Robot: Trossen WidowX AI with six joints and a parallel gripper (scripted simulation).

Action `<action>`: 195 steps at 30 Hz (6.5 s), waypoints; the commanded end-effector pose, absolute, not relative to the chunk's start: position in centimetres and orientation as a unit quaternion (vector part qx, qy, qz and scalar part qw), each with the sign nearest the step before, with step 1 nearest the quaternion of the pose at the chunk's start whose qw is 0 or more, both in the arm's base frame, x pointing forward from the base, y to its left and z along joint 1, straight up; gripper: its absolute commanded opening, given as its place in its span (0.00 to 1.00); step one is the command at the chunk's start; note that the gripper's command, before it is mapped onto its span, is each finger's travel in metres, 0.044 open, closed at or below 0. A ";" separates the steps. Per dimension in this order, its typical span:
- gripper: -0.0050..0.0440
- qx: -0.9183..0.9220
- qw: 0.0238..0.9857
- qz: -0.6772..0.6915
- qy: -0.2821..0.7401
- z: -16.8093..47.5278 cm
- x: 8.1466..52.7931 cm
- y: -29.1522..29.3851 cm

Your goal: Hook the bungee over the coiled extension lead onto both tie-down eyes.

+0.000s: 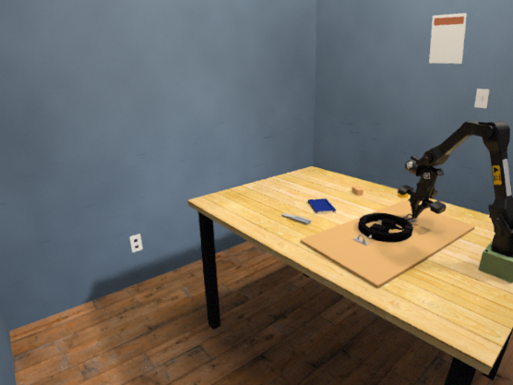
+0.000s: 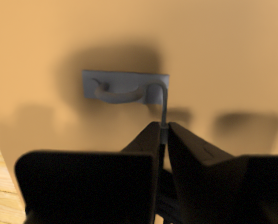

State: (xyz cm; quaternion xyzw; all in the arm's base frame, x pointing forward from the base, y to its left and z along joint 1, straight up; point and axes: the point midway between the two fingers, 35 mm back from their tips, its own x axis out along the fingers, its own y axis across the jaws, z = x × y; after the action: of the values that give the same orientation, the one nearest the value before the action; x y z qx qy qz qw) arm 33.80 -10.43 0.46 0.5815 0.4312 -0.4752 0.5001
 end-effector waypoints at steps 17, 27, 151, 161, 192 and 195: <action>0.00 0.589 0.503 -0.476 0.416 -0.1 33.9 -11.5; 0.00 0.590 0.505 -0.471 0.418 0.2 34.1 -11.2; 0.00 0.600 0.499 -0.465 0.418 -0.1 35.6 -10.3; 0.41 0.600 0.499 -0.465 0.418 -0.1 35.6 -10.3; 0.41 0.586 0.531 -0.468 0.393 19.7 37.1 -10.4; 0.41 0.580 0.520 -0.479 0.405 19.7 36.4 -10.2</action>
State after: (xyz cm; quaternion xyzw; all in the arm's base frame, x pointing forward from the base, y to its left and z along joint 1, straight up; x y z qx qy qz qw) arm 37.18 -10.43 17.09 0.5825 0.4066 -0.4727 0.5214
